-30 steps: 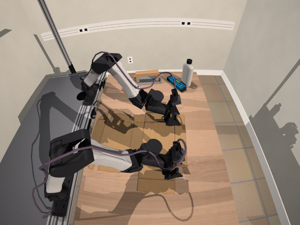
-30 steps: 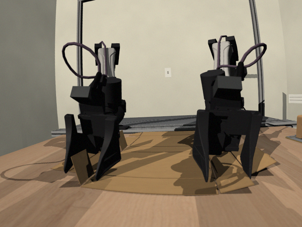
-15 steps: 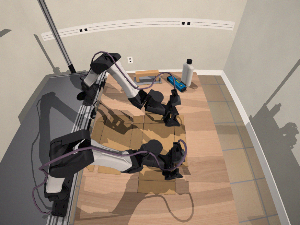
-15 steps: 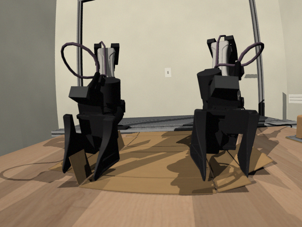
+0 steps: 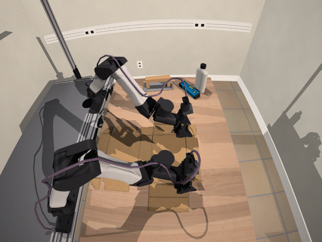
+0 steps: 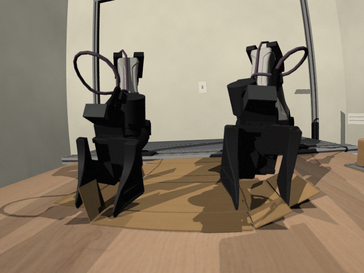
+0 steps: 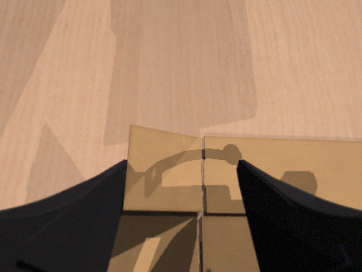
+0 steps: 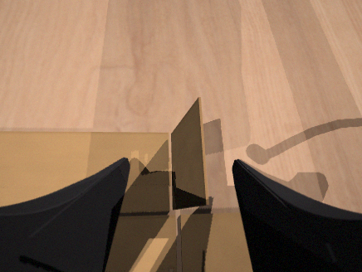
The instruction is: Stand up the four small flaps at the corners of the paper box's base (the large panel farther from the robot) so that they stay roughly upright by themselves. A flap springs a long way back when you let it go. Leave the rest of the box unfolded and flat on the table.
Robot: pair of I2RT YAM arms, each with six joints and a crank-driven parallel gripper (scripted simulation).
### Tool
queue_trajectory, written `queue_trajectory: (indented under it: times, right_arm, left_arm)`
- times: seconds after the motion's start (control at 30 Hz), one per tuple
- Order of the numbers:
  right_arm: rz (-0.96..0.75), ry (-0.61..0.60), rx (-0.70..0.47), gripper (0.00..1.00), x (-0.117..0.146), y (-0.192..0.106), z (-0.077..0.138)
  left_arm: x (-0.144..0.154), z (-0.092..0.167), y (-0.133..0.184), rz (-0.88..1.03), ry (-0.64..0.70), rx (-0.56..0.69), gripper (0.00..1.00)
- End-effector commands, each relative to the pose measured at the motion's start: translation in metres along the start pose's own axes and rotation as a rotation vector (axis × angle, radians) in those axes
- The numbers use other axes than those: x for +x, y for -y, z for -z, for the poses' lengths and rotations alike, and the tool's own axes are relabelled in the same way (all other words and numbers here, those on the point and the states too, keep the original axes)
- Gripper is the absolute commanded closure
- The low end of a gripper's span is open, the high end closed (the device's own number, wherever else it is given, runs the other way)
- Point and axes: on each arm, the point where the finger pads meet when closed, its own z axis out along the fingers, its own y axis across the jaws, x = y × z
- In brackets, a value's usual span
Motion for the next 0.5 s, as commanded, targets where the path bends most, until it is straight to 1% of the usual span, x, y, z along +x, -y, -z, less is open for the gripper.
queue_trajectory:
  times: [0.0, 0.1, 0.13, 0.17, 0.23, 0.33, 0.4, 0.43, 0.47]
  right_arm:
    - [0.037, -0.052, -0.007, 0.19, 0.027, -0.004, -0.001]
    - [0.037, -0.052, -0.007, 0.19, 0.027, -0.004, -0.001]
    - [0.037, -0.052, -0.007, 0.19, 0.027, -0.004, -0.001]
    - [0.037, -0.052, -0.007, 0.19, 0.027, -0.004, -0.001]
    - [0.037, -0.052, -0.007, 0.19, 0.027, -0.004, -0.001]
    - [0.037, -0.052, -0.007, 0.19, 0.027, -0.004, -0.001]
    - [0.037, -0.052, -0.007, 0.19, 0.027, -0.004, -0.001]
    - [0.037, -0.052, -0.007, 0.19, 0.027, -0.004, -0.001]
    - [0.037, -0.052, -0.007, 0.19, 0.027, -0.004, -0.001]
  left_arm:
    - [-0.035, 0.009, 0.021, 0.038, 0.051, 0.020, 0.19]
    - [-0.036, 0.009, 0.023, 0.038, 0.051, 0.019, 0.19]
    - [-0.004, 0.002, 0.020, 0.014, 0.001, 0.005, 0.19]
    - [0.001, 0.001, 0.021, 0.010, -0.006, 0.005, 0.19]
    - [-0.004, 0.002, 0.027, 0.012, -0.003, 0.018, 0.19]
    - [-0.029, 0.009, 0.035, 0.028, 0.032, 0.020, 0.19]
    - [-0.035, 0.011, 0.040, 0.031, 0.036, 0.033, 0.19]
    - [-0.043, 0.013, 0.042, 0.036, 0.047, 0.035, 0.19]
    - [-0.037, 0.012, 0.041, 0.032, 0.040, 0.028, 0.19]
